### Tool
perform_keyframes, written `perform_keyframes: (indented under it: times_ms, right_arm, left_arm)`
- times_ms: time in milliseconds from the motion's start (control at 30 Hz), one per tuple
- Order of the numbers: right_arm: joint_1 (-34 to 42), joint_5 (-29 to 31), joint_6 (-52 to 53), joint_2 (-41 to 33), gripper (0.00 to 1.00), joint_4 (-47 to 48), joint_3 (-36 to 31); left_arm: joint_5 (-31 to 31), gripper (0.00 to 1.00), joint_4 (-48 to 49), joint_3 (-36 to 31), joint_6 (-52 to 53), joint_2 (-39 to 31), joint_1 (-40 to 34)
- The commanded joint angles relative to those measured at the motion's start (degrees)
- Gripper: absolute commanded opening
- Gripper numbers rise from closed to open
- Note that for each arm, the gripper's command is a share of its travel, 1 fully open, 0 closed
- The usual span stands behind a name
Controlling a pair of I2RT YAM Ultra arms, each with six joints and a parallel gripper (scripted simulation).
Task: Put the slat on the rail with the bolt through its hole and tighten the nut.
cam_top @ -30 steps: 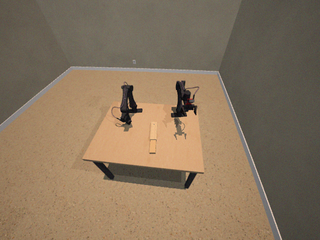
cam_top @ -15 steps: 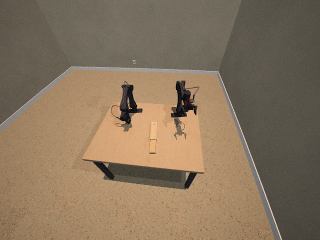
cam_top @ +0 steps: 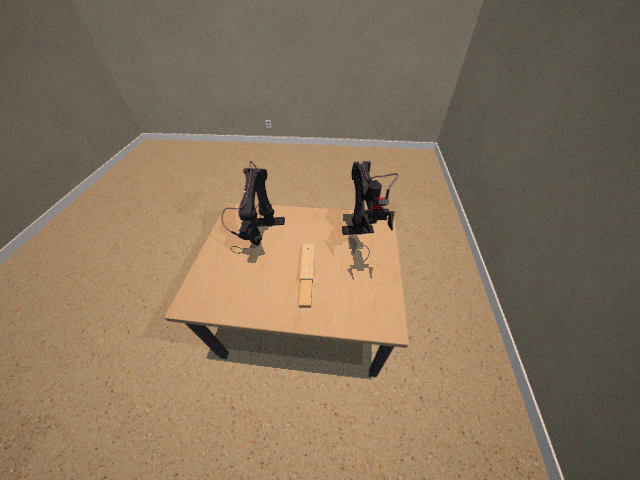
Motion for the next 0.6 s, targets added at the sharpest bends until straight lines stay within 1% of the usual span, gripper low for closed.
perform_keyframes:
  times_ms: [0,567]
  right_arm:
    - [-0.15,0.02,0.22,-2.26,0.12,-2.69,2.44]
    - [-0.43,0.08,0.41,-2.66,0.12,-3.39,3.04]
  left_arm:
    - [0.43,1.0,0.55,0.04,0.28,-0.88,0.2]
    - [0.43,1.0,0.55,0.04,0.28,-0.88,0.2]
